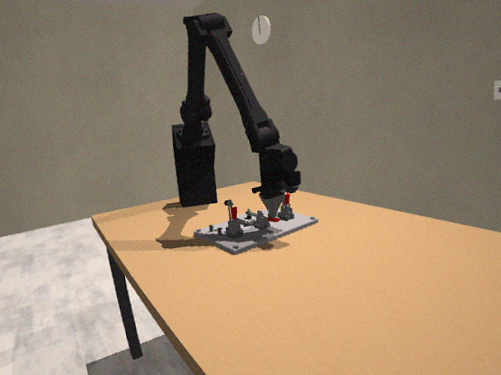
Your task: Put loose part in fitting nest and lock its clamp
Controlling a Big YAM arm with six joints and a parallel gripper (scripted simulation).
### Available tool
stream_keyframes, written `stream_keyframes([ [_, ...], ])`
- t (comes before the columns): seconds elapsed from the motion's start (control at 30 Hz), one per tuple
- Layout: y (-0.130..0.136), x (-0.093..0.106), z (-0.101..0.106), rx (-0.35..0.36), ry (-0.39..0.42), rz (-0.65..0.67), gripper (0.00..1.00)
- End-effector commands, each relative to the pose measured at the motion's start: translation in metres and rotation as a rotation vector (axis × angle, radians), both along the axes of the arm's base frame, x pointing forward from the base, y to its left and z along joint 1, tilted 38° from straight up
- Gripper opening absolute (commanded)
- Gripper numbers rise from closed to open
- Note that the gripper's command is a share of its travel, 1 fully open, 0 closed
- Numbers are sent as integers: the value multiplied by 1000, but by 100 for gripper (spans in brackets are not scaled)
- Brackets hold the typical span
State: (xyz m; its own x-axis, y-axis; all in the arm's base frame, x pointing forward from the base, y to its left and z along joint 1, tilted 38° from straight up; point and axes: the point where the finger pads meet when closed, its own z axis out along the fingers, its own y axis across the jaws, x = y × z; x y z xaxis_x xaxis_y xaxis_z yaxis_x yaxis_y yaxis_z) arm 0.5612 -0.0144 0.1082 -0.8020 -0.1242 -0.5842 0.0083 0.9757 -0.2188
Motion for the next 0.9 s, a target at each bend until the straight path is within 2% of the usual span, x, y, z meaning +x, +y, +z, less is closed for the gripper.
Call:
stream_keyframes([
  [0.0,-8,12,-7,-4,-8,-8,0],
  [0.87,-9,16,-5,-4,-15,-8,0],
])
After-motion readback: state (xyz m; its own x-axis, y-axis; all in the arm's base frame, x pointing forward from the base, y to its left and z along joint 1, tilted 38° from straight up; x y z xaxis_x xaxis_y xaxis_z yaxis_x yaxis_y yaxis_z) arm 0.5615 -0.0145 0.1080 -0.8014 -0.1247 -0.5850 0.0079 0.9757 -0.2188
